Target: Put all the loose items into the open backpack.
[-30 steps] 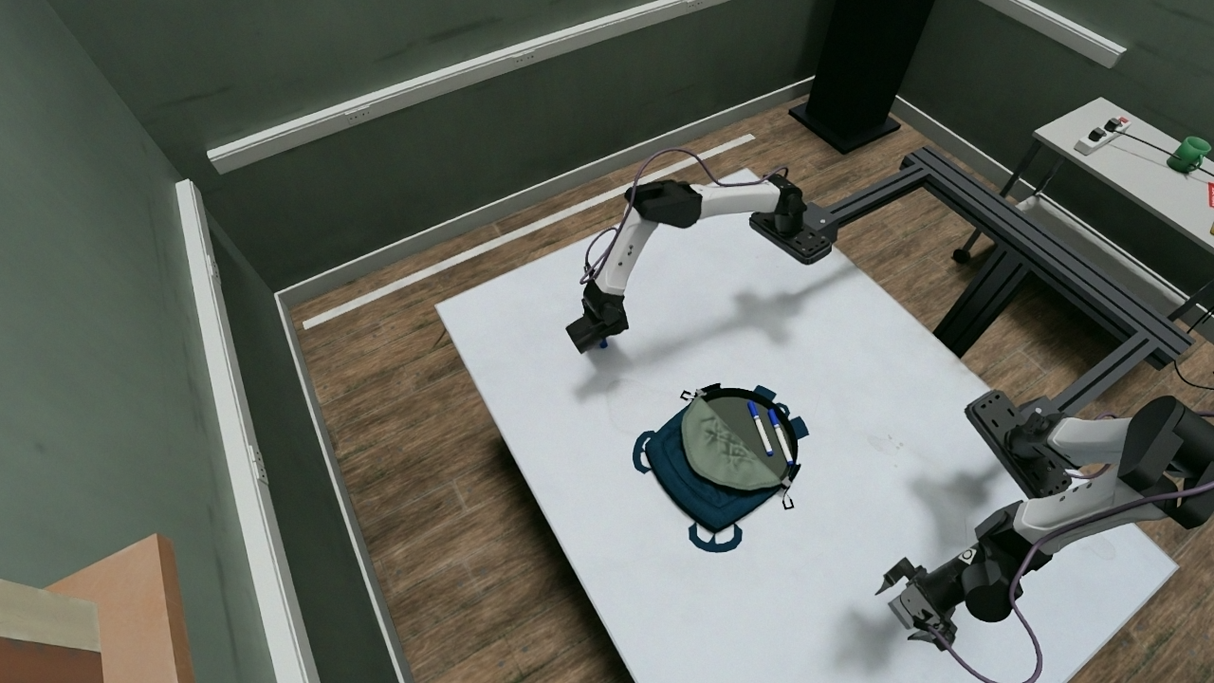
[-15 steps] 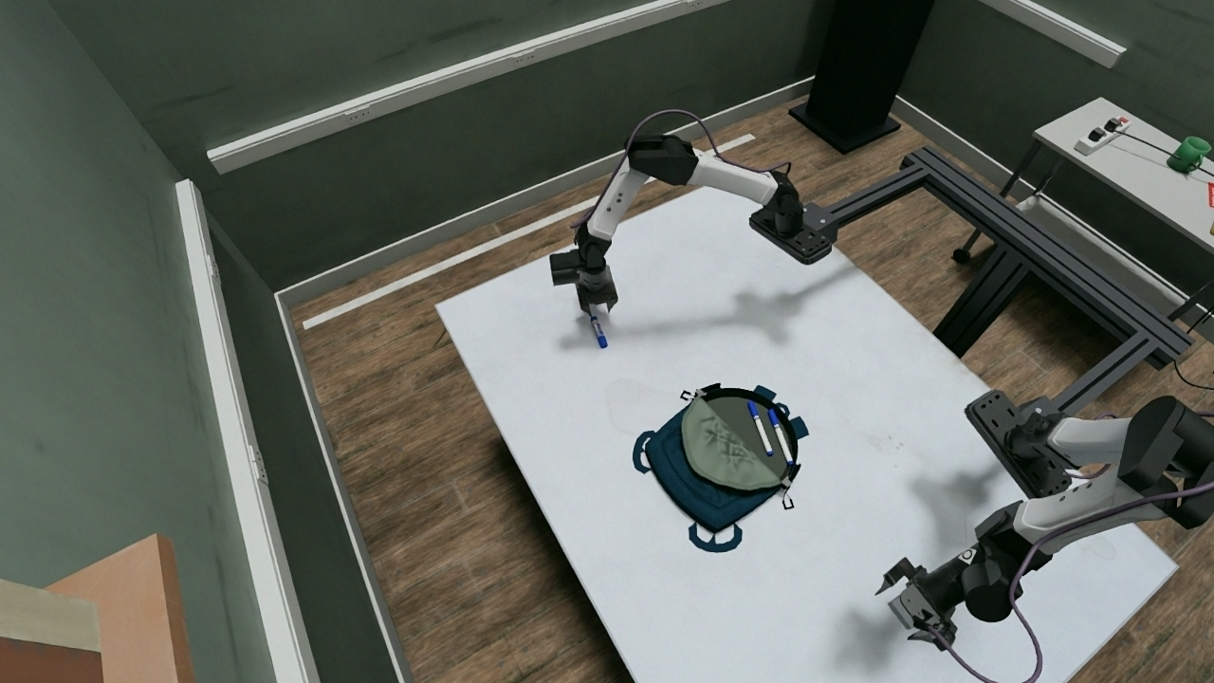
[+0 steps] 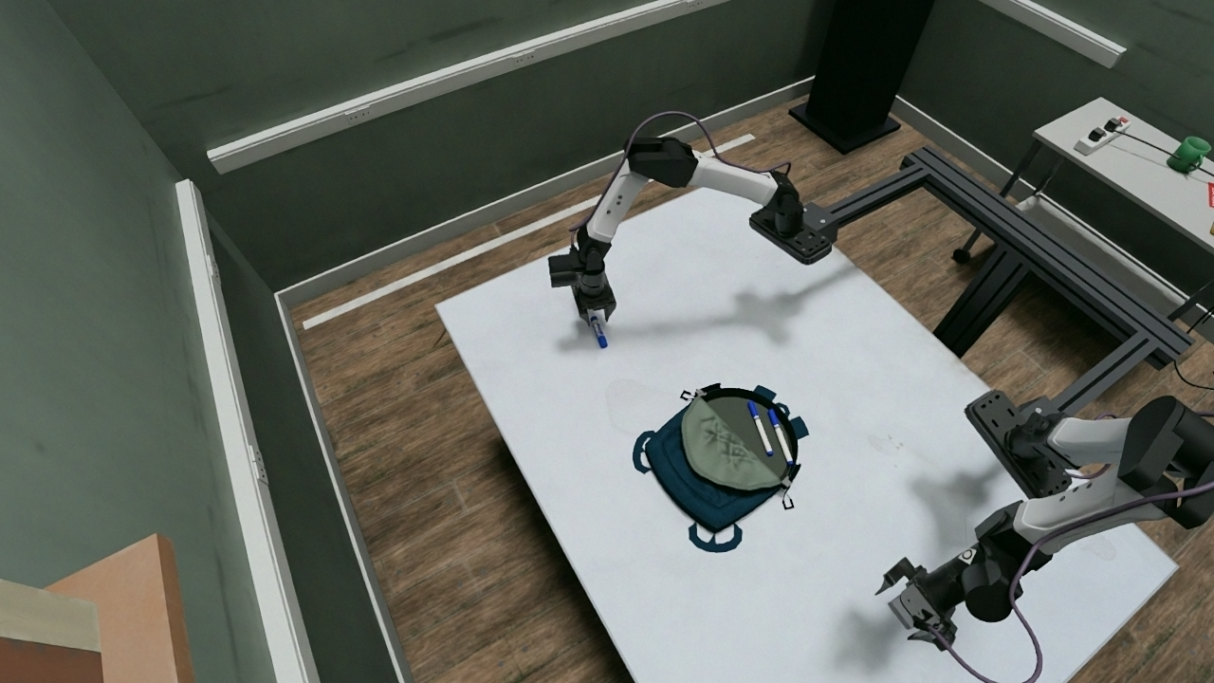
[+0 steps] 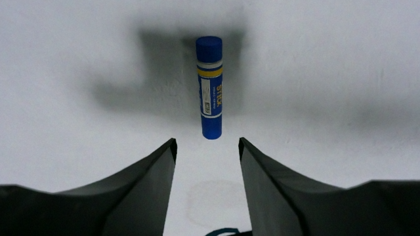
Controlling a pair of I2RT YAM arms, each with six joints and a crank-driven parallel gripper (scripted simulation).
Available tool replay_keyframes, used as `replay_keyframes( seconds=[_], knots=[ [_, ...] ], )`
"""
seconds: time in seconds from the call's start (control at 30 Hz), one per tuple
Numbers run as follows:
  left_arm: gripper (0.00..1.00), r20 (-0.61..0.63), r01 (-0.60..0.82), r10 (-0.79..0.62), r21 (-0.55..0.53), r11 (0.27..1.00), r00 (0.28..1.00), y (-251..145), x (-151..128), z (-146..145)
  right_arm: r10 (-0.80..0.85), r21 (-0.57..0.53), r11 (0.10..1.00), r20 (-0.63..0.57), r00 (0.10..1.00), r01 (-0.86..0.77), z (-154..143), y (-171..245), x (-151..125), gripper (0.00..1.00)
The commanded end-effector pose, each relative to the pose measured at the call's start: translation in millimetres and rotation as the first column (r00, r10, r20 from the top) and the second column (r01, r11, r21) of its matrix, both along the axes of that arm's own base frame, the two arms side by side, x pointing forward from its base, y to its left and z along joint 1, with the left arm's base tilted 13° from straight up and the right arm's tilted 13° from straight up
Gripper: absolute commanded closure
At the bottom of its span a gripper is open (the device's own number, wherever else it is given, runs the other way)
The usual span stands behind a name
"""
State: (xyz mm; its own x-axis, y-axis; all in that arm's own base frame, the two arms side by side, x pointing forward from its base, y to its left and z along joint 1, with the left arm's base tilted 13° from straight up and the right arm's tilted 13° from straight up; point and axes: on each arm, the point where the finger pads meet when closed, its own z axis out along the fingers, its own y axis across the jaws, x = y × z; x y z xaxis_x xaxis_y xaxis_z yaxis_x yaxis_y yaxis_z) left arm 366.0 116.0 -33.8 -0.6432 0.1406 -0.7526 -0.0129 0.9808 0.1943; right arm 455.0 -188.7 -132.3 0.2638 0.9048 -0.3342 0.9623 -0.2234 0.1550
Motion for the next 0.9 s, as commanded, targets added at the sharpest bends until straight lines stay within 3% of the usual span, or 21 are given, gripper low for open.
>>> replay_keyframes(
  seconds=[0.0, 0.3, 0.33, 0.37, 0.6, 0.63, 0.67, 0.87],
  knots=[
    [0.1, 0.014, 0.005, -0.005, 0.002, 1.0, 1.0, -1.1, 3.5, 4.2, 0.007, 0.001, 1.0, 0.009, 1.0, -0.007, -10.8, -5.7, 4.0, 0.5],
    [0.1, 0.014, 0.005, -0.005, 0.002, 1.0, 1.0, -1.1, 3.5, 4.2, 0.007, -0.001, 1.0, 0.008, 1.0, -0.007, -33.3, -12.9, 4.3, 0.5],
    [0.1, 0.014, 0.005, -0.005, 0.002, 1.0, 1.0, -1.1, 3.5, 4.2, 0.007, -0.029, 1.0, 0.07, 0.998, -0.005, -3.5, -21.5, 21.0, 0.5],
    [0.1, 0.014, 0.005, -0.005, 0.002, 1.0, 1.0, -1.1, 3.5, 4.2, 0.006, -0.004, 1.0, 0.007, 1.0, -0.006, -39.8, -15.8, 4.4, 0.5],
    [0.1, 0.014, 0.005, -0.005, 0.002, 1.0, 1.0, -1.1, 3.5, 4.2, 0.007, 0.0, 1.0, 0.008, 1.0, -0.007, -61.3, -22.0, 5.0, 0.5],
    [0.1, 0.014, 0.005, -0.005, 0.002, 1.0, 1.0, -1.1, 3.5, 4.2, 0.007, -0.001, 1.0, 0.008, 1.0, -0.007, -61.2, -22.7, 4.9, 0.5],
    [0.1, 0.014, 0.005, -0.005, 0.002, 1.0, 1.0, -1.1, 3.5, 4.2, 0.007, -0.025, 1.0, 0.061, 0.998, -0.005, -32.1, -30.2, 20.7, 0.5],
    [0.1, 0.014, 0.005, -0.005, 0.002, 1.0, 1.0, -1.1, 3.5, 4.2, 0.006, -0.015, 1.0, 0.025, 1.0, -0.006, -41.4, -27.0, 9.1, 0.5]
  ],
)
